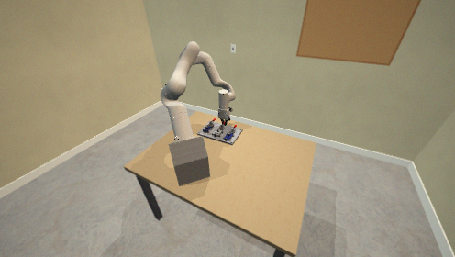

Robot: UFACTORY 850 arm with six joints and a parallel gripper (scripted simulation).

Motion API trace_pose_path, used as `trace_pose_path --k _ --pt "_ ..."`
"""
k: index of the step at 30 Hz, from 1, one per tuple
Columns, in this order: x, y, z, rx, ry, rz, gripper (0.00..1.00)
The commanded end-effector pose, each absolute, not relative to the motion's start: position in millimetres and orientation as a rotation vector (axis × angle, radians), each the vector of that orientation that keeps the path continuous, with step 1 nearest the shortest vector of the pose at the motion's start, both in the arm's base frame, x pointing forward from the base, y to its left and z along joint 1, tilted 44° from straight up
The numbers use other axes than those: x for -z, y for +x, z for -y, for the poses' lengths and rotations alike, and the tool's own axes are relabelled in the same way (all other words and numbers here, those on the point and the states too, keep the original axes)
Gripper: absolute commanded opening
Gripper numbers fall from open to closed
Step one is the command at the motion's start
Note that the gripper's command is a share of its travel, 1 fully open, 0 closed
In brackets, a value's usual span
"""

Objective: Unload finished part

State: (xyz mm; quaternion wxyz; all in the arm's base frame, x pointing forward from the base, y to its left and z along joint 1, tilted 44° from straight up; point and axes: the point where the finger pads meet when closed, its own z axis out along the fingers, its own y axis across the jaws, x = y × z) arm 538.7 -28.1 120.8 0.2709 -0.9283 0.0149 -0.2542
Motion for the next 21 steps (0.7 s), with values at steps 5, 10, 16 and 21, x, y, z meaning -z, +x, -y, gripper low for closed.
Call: trace_pose_path --k 5,10,16,21 --pt "-121.7 538.5 28.8 0.686 -2.5 -0.04 0.0" --pt "-122.2 537.7 29.3 0.686 -2.5 -0.04 0.0" --pt "-122.9 536.7 29.8 0.686 -2.5 -0.04 0.0" --pt "-124.0 535.0 30.7 0.686 -2.5 -0.04 0.0"
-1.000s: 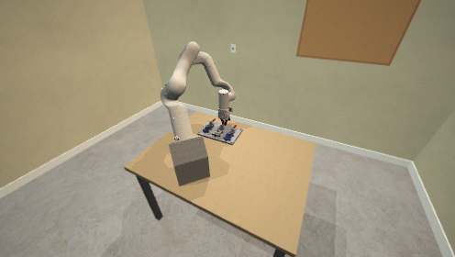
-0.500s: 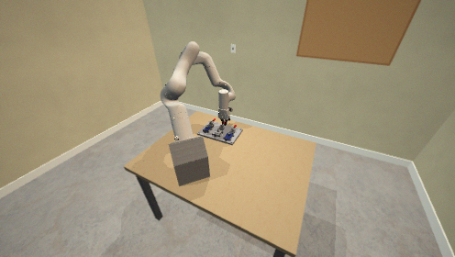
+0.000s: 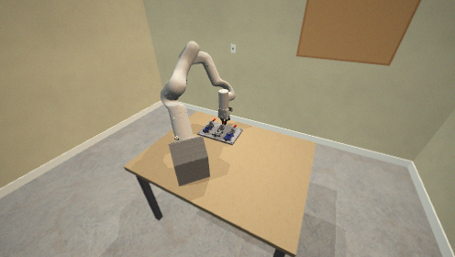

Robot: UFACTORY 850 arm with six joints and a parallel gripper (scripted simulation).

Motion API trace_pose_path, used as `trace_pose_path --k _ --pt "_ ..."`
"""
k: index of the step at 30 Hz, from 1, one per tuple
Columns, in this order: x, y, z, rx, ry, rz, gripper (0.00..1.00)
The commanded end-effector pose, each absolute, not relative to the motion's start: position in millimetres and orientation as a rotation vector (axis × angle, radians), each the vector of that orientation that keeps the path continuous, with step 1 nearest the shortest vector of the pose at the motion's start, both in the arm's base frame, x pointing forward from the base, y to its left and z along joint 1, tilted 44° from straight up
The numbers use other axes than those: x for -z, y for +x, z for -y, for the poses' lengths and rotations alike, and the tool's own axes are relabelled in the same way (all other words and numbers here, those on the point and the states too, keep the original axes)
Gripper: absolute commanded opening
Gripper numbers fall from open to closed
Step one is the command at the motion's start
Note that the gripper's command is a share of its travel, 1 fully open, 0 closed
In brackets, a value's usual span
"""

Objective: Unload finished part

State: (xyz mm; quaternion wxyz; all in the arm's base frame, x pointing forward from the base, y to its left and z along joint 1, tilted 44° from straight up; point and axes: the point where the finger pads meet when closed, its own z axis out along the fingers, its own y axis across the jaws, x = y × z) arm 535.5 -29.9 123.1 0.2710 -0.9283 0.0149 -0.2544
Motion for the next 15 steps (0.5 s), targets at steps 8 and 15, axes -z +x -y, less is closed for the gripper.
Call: trace_pose_path --k 8,15 --pt "-125.6 532.1 32.0 0.686 -2.5 -0.04 0.0" --pt "-127.7 527.5 33.8 0.686 -2.5 -0.04 0.0"
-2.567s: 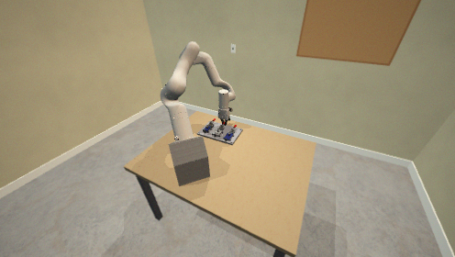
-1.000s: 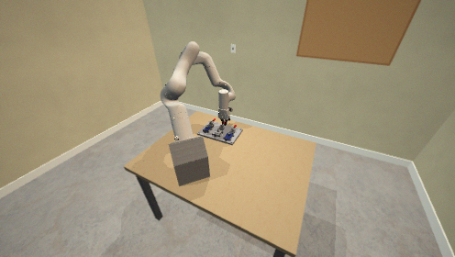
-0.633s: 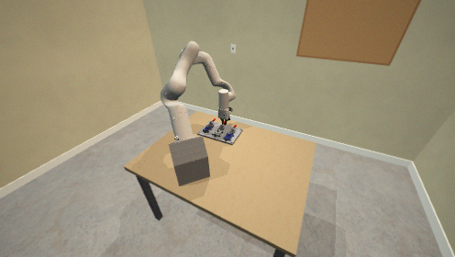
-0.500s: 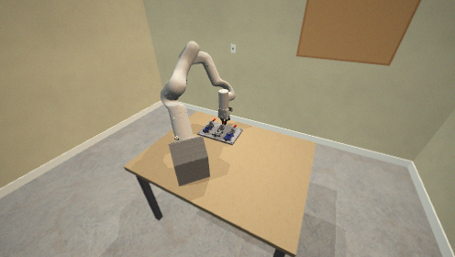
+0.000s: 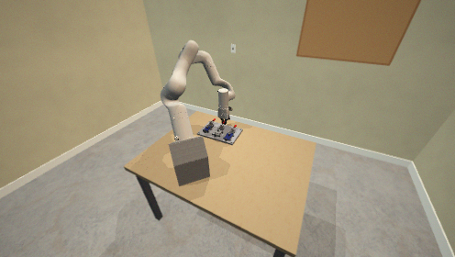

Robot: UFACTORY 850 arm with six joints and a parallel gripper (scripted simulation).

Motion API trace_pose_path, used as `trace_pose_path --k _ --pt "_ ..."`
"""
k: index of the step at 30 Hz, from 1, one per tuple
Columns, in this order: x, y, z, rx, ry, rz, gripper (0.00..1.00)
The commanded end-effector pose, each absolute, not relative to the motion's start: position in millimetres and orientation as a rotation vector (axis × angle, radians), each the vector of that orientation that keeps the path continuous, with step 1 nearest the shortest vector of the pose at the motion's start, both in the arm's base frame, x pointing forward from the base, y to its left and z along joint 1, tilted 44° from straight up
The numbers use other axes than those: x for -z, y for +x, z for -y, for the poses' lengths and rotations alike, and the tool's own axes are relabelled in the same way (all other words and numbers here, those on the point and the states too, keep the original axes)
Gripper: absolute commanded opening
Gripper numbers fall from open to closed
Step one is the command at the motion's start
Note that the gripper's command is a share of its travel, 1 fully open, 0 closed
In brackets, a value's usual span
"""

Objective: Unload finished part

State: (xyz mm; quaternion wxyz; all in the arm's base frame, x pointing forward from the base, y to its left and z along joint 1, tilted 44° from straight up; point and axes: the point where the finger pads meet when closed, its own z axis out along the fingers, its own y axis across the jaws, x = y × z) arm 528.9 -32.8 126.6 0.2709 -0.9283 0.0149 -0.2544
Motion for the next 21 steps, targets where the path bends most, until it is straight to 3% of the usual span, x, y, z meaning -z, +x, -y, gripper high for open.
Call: trace_pose_path --k 1,21 --pt "-128 527 34 0.686 -2.5 -0.04 0.0" --pt "-131 511 38 0.686 -2.5 -0.04 0.0"
